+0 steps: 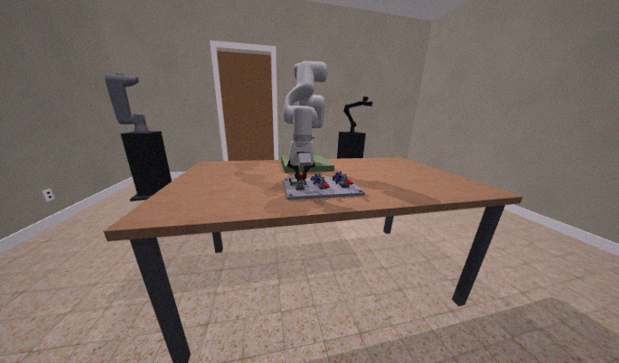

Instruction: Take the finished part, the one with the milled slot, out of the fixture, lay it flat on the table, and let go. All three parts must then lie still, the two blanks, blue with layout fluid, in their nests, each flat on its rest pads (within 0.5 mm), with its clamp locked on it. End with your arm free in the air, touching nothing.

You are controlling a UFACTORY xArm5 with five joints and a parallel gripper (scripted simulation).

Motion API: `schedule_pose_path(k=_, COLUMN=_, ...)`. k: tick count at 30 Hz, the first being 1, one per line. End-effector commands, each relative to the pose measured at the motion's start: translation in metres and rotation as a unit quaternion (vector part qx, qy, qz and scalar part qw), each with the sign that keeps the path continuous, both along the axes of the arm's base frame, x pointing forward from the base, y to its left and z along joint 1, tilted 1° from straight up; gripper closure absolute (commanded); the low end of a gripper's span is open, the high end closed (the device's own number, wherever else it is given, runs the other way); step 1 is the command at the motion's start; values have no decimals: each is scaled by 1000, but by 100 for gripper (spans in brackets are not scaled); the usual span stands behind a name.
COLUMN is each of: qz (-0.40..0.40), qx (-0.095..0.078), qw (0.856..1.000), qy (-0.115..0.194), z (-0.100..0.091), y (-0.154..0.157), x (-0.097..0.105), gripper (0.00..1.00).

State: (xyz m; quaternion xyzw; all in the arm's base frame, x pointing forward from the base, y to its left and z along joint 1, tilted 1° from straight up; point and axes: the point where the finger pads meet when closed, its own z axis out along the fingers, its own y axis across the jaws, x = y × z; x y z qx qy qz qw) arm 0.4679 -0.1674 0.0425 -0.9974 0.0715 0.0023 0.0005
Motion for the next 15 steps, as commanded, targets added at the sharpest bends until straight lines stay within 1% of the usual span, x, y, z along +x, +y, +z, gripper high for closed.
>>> schedule_pose_path(k=1, qz=0, qx=0, qw=1000, qy=0, z=2, y=0, x=-3, gripper=100)
schedule_pose_path(k=15, qz=0, qx=0, qw=1000, qy=0, z=3, y=2, x=-10, gripper=100)
